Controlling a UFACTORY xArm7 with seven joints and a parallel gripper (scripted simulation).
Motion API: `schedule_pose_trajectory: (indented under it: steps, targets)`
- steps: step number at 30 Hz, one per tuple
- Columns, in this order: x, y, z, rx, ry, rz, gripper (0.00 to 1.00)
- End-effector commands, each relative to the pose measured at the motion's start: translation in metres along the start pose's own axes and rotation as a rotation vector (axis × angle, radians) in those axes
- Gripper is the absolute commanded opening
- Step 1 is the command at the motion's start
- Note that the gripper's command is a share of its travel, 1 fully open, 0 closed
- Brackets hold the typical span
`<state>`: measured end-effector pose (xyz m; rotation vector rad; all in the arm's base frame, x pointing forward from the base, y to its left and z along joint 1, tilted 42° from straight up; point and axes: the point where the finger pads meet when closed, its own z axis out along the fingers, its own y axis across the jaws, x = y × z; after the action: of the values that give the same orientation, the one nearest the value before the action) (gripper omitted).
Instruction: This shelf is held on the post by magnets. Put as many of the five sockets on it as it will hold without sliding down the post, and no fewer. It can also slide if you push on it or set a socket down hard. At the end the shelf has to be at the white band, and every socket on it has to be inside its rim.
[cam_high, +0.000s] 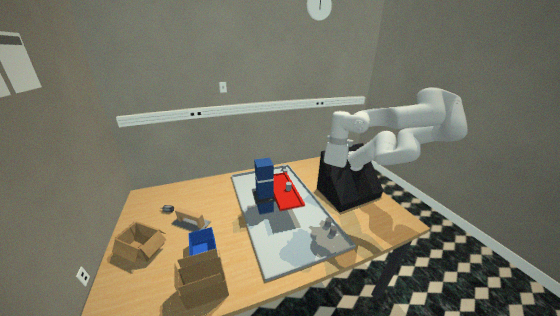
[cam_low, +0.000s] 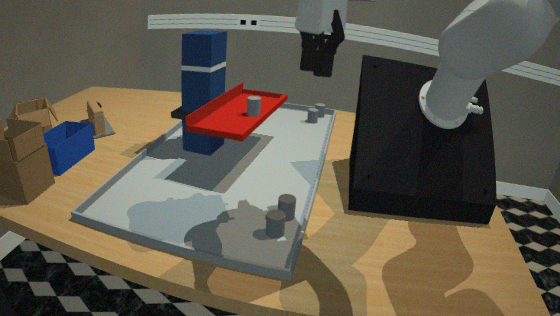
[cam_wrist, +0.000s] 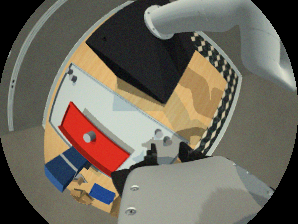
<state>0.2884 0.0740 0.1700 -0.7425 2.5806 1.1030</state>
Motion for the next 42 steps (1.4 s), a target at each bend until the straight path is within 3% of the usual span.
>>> schedule_pose_trajectory:
  steps: [1,6,9,11,13,24,26,28,42]
  targets:
    - [0.001,-0.016,-0.002,0.001,0.003,0.208,0.47]
    - [0.007,-0.040,-0.004,0.001,-0.003,0.518,0.47]
    - [0.007,-0.040,-0.004,0.001,-0.003,0.518,0.47]
    - [0.013,-0.056,-0.005,0.003,-0.005,0.726,0.47]
    - [0.013,-0.056,-0.005,0.003,-0.005,0.726,0.47]
    - [0.039,-0.104,-0.006,0.020,-0.007,1.321,0.47]
    - [0.039,-0.104,-0.006,0.020,-0.007,1.321,0.47]
    - [0.049,-0.118,-0.005,0.029,-0.007,1.497,0.47]
    - [0.086,-0.160,-0.004,0.074,-0.014,2.028,0.47]
